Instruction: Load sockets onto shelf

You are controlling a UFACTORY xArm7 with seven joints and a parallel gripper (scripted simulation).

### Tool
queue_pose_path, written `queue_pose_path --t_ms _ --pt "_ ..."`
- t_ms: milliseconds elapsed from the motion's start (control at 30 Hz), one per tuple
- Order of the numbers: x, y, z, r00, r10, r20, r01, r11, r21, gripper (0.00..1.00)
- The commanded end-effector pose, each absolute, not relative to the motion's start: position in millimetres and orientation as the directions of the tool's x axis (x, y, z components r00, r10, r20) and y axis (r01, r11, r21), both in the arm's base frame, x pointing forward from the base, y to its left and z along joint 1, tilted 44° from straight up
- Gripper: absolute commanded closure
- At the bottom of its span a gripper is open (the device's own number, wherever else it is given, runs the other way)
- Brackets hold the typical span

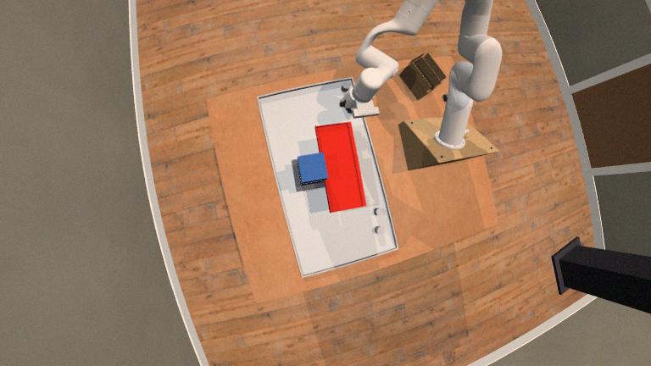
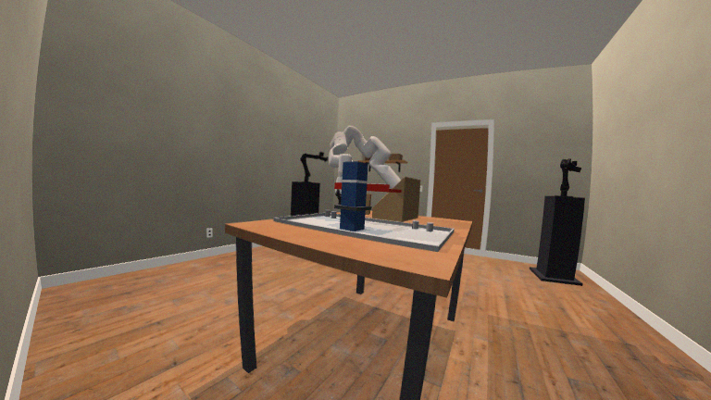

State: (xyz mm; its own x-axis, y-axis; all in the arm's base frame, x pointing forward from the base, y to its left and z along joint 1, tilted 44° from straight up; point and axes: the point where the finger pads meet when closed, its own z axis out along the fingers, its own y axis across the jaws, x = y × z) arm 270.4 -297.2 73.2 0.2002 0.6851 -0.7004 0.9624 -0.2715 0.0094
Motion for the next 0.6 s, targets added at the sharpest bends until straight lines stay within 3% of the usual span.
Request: queue_pose_path --t_ms 0,567 --pt "271.6 -295.6 75.1 0.200 0.685 -0.700 0.963 -0.270 0.010 1.00" --pt "271.1 -293.2 77.3 0.200 0.685 -0.700 0.963 -0.270 0.010 1.00"
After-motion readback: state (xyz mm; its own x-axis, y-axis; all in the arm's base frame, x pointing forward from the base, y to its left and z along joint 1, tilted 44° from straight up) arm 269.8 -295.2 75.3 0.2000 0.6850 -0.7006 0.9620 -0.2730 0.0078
